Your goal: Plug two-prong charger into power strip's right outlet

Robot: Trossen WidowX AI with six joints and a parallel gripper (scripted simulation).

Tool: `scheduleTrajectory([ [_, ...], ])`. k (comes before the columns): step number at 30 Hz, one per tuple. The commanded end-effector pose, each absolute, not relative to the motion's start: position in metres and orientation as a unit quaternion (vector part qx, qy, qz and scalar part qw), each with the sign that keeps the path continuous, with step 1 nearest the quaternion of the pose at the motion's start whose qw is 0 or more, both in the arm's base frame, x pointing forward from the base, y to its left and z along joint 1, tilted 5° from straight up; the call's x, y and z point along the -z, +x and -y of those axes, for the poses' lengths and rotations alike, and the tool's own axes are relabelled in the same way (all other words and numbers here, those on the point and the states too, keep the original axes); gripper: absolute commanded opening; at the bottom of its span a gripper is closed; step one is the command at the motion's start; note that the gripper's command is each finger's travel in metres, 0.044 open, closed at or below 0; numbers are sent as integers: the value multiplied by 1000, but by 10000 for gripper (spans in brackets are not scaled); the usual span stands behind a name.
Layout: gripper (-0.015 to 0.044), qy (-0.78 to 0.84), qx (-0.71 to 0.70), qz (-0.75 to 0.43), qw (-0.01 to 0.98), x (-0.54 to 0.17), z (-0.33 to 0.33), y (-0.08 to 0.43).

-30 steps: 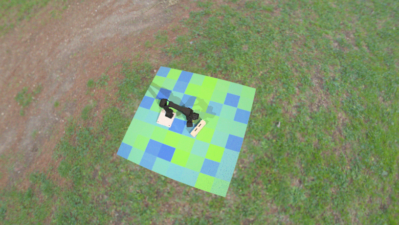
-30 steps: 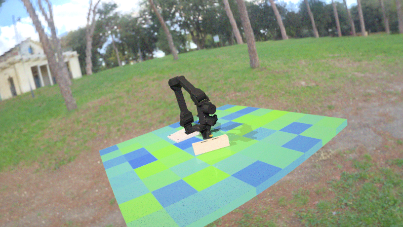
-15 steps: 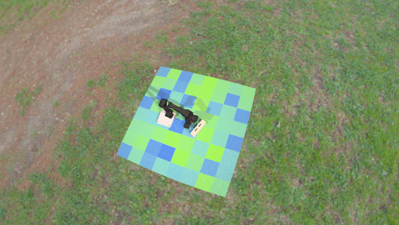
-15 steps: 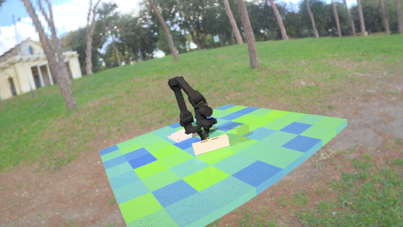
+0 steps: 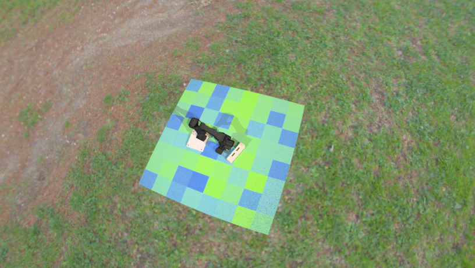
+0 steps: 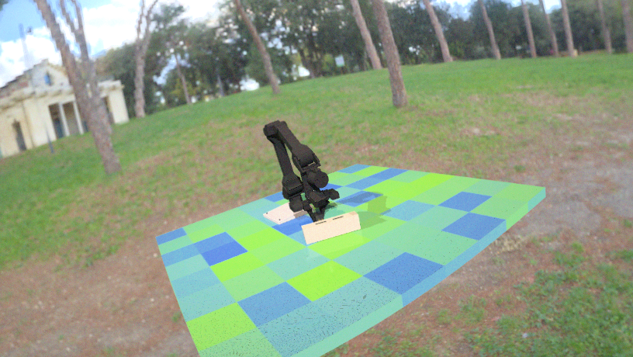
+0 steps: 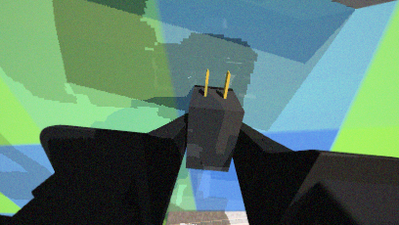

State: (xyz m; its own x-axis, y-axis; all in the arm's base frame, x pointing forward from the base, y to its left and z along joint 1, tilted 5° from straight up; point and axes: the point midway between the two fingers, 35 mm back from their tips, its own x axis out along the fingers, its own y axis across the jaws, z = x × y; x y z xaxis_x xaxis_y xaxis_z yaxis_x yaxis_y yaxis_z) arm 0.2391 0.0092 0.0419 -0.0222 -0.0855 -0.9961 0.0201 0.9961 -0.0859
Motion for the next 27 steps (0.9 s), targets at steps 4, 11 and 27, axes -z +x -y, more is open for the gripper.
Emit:
scheduleTrajectory([
  [4, 0, 21, 76, -713, 697, -39, -4, 237],
  [11, 0, 24, 79, -712, 697, -40, -2, 244],
  [27, 0, 31, 85, -711, 697, -41, 3, 264],
])
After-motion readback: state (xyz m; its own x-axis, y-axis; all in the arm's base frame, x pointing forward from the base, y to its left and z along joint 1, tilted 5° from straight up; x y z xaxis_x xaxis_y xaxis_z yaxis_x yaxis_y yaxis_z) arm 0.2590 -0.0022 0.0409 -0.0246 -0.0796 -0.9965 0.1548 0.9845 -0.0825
